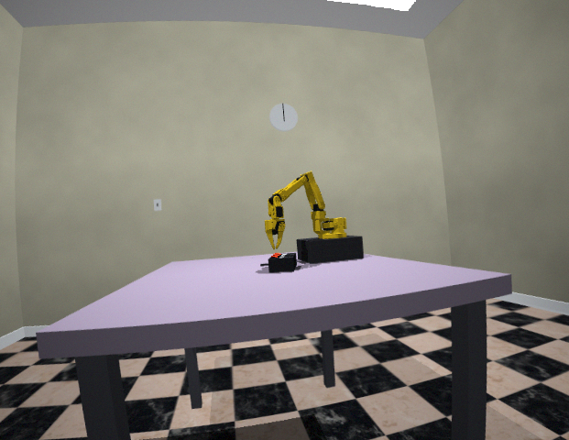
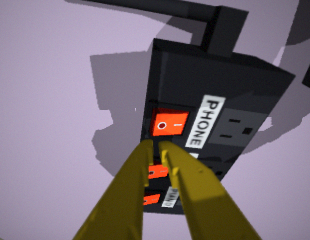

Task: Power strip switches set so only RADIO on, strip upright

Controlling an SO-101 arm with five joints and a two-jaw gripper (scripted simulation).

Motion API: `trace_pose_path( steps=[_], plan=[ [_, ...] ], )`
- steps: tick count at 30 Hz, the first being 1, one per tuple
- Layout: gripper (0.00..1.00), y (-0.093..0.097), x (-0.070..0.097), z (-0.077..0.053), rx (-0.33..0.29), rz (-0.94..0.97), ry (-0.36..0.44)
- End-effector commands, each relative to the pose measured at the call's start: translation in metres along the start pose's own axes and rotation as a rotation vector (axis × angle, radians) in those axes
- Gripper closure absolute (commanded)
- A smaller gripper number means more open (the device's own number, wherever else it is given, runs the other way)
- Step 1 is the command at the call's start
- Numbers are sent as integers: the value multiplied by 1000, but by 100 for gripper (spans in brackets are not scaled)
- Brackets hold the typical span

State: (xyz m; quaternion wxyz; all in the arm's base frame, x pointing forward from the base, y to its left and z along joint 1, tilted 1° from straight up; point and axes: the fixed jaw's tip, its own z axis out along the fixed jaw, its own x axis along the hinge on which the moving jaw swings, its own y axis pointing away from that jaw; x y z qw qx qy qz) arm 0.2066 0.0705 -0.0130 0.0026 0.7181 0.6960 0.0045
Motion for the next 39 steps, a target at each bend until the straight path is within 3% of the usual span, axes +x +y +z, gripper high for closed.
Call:
trace_pose_path(
  steps=[1,39],
  plan=[
    [100,-2,1,1,0,-13,1],
    [100,-5,0,13,0,-13,1]
  ],
)
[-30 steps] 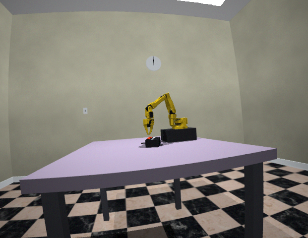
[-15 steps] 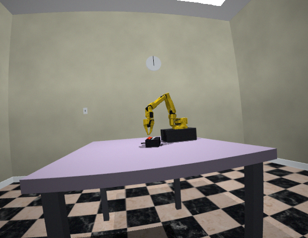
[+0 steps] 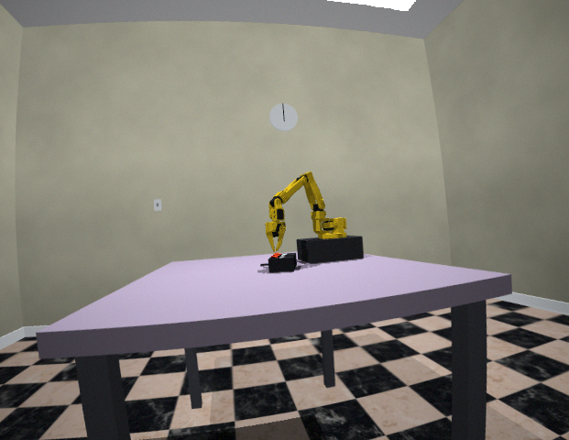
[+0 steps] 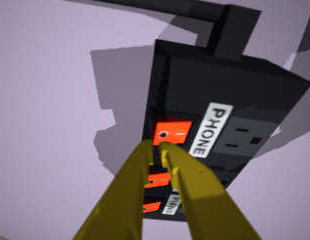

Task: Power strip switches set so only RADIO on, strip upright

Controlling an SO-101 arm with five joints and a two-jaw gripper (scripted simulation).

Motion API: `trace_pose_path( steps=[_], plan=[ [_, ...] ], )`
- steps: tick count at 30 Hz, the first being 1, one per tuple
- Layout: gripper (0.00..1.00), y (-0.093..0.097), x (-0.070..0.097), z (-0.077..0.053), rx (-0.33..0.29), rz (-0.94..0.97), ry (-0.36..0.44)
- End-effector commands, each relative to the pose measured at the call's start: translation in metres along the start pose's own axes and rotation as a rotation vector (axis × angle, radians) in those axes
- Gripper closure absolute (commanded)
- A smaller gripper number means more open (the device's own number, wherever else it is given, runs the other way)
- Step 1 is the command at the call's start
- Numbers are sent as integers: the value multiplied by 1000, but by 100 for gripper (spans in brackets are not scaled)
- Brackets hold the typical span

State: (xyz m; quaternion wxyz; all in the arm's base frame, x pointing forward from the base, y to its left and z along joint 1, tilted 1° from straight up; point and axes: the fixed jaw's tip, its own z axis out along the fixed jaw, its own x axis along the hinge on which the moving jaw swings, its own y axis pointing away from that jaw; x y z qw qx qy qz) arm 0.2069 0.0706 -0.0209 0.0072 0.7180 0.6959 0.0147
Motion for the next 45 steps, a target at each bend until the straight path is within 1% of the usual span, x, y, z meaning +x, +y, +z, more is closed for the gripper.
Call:
trace_pose_path(
  steps=[1,9,18,23,29,31,38,45],
  plan=[
    [100,-5,0,5,21,-13,-7],
    [100,-7,-1,14,21,-14,-7],
    [100,-7,-1,14,21,-14,-7],
    [100,-7,0,11,21,-14,-7],
    [100,-6,0,5,21,-13,-7],
    [100,-6,0,5,21,-13,-7],
    [100,-5,0,-2,21,-13,-7],
    [100,-5,0,-4,21,-13,-7]
  ],
)
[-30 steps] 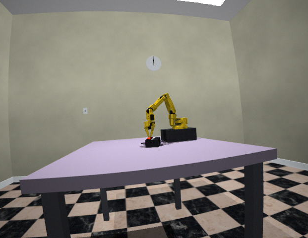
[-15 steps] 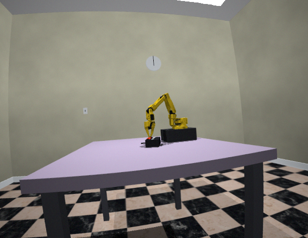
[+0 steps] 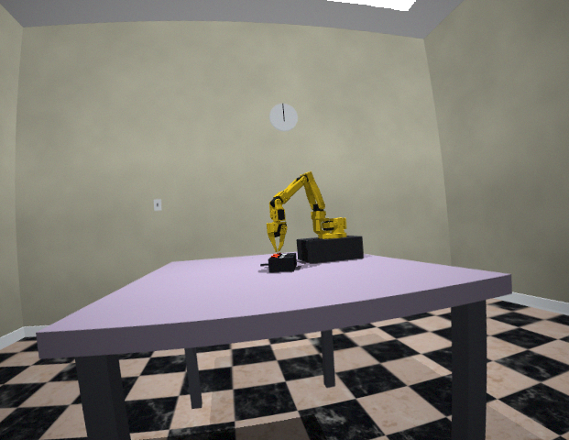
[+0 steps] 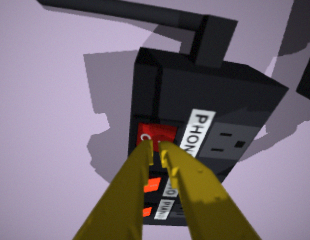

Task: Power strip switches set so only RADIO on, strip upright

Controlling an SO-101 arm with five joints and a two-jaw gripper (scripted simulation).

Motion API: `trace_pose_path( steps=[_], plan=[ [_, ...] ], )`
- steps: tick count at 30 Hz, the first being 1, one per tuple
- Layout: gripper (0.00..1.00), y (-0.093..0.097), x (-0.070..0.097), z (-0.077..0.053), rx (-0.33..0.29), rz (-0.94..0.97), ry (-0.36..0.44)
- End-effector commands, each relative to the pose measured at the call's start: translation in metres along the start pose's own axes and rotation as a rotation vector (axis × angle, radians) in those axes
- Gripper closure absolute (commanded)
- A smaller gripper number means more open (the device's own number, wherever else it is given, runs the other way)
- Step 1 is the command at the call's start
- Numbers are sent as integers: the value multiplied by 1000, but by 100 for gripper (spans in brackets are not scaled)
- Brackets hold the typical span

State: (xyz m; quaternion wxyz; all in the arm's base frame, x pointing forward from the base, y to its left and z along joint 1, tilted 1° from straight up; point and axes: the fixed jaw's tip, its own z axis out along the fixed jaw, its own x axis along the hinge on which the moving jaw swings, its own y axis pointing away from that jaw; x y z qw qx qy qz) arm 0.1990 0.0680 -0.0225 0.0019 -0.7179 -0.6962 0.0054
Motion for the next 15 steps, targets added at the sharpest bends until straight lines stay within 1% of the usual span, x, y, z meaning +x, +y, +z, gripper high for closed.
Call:
trace_pose_path(
  steps=[1,6,9,12,15],
  plan=[
    [100,3,3,-5,-20,-12,9],
    [100,3,4,-5,-20,-14,9],
    [100,6,8,-6,-20,-28,9],
    [100,11,17,-7,-20,-58,9],
    [100,17,31,-8,-21,-101,9]
  ],
)
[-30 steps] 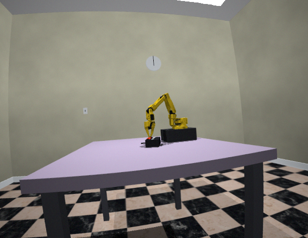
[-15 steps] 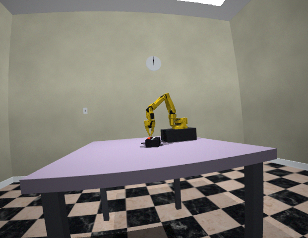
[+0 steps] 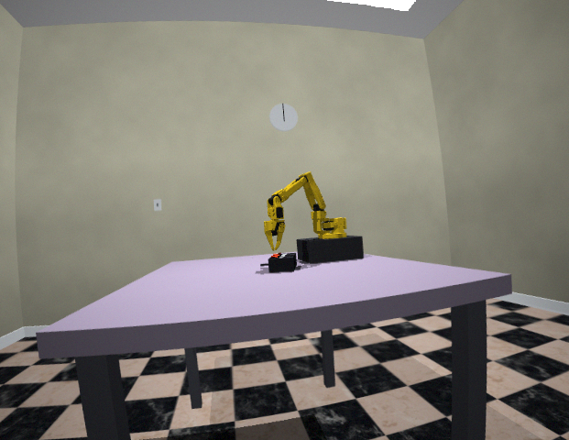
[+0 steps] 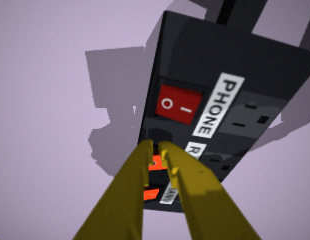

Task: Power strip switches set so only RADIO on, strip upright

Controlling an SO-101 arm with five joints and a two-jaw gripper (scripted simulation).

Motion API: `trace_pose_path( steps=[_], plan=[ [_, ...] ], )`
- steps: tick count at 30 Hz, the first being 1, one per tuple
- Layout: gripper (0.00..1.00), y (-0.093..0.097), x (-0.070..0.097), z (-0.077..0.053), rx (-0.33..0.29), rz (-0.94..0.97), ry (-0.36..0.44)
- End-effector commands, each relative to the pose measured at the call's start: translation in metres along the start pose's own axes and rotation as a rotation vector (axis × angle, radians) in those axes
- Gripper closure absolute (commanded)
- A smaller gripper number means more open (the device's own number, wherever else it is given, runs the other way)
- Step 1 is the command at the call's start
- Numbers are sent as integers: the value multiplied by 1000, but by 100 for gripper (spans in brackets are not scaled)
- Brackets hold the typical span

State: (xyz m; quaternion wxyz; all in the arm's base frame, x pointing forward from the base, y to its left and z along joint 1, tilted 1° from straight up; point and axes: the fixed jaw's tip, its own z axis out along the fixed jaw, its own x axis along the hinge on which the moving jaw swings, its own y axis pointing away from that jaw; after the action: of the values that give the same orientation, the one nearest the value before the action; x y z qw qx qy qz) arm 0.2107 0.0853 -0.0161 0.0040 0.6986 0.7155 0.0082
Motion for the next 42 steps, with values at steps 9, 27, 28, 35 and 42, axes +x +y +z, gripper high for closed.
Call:
trace_pose_path(
  steps=[9,27,28,35,42],
  plan=[
    [100,16,52,-1,7,-165,1],
    [100,15,75,0,6,-239,3],
    [100,15,75,0,6,-239,3],
    [100,15,75,0,6,-239,3],
    [100,15,75,0,6,-239,3]
  ],
)
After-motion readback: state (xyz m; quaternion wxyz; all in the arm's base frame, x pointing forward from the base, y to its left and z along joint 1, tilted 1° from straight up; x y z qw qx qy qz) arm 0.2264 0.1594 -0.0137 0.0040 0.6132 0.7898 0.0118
